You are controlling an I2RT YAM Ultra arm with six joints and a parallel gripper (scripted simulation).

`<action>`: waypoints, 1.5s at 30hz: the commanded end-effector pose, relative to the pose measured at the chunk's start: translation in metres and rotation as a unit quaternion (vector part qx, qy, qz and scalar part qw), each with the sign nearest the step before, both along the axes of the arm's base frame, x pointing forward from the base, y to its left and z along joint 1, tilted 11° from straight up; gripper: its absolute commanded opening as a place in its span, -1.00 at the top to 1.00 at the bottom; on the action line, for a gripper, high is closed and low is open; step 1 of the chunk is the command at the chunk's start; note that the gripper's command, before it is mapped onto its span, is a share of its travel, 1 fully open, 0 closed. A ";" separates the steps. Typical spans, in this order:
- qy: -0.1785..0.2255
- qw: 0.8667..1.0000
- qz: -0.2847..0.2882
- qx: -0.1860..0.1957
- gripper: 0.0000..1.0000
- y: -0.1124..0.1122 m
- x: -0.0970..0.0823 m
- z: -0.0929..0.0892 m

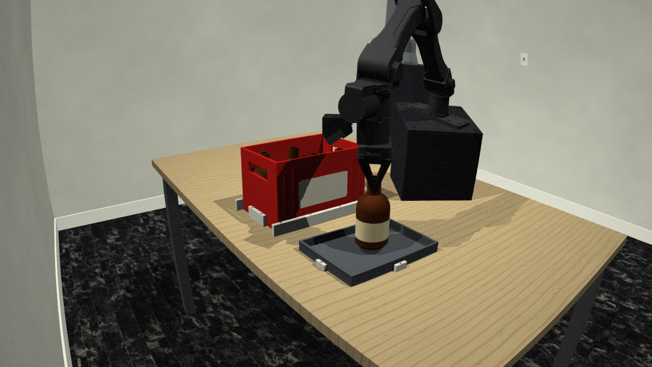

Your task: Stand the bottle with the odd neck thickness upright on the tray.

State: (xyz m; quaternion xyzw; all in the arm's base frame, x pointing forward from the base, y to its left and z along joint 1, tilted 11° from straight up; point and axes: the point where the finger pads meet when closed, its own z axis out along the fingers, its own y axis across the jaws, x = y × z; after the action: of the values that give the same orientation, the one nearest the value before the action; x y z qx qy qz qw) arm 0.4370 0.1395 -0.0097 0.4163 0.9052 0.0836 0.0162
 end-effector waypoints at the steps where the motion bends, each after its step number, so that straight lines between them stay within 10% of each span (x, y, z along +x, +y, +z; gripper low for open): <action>1: -0.035 0.999 -0.002 0.004 1.00 0.003 0.012 0.027; 45: -0.032 0.999 -0.001 0.003 1.00 0.004 0.013 0.034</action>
State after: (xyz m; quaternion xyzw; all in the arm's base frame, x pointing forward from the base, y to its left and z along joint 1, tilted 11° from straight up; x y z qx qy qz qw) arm 0.4344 0.1388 -0.0100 0.4169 0.9054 0.0800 0.0119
